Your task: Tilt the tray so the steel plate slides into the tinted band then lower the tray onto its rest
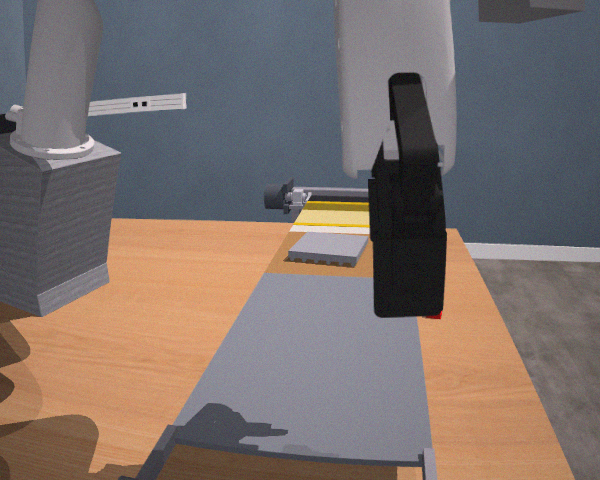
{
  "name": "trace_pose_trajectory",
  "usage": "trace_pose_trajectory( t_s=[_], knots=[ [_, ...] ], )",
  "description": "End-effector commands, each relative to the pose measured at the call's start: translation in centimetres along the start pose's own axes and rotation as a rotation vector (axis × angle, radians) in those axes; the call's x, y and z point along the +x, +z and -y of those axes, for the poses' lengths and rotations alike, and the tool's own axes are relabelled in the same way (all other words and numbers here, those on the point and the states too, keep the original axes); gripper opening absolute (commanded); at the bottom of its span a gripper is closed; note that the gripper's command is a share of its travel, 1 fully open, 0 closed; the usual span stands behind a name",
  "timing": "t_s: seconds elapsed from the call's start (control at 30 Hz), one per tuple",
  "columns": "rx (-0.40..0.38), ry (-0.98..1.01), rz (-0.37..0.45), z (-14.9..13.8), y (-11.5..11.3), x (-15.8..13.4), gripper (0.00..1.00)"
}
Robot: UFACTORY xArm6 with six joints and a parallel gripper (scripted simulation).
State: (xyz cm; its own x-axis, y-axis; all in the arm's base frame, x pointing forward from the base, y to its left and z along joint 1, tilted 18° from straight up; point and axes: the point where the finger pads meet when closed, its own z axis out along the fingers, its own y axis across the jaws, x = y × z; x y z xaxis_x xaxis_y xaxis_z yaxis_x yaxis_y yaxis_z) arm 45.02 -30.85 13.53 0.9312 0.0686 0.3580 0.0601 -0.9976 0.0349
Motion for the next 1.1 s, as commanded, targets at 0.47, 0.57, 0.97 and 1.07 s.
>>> trace_pose_trajectory(
  t_s=[0.47, 0.57, 0.97, 1.07],
  knots=[
    [-0.063, 0.04, 0.056, -4.9, 1.1, -6.6, 1.0],
    [-0.063, 0.04, 0.056, -4.9, 1.1, -6.6, 1.0],
    [-0.065, 0.116, 0.054, -4.9, 1.2, -6.5, 1.0],
    [-0.067, 0.195, 0.051, -5.0, 1.3, -6.5, 1.0]
  ],
)
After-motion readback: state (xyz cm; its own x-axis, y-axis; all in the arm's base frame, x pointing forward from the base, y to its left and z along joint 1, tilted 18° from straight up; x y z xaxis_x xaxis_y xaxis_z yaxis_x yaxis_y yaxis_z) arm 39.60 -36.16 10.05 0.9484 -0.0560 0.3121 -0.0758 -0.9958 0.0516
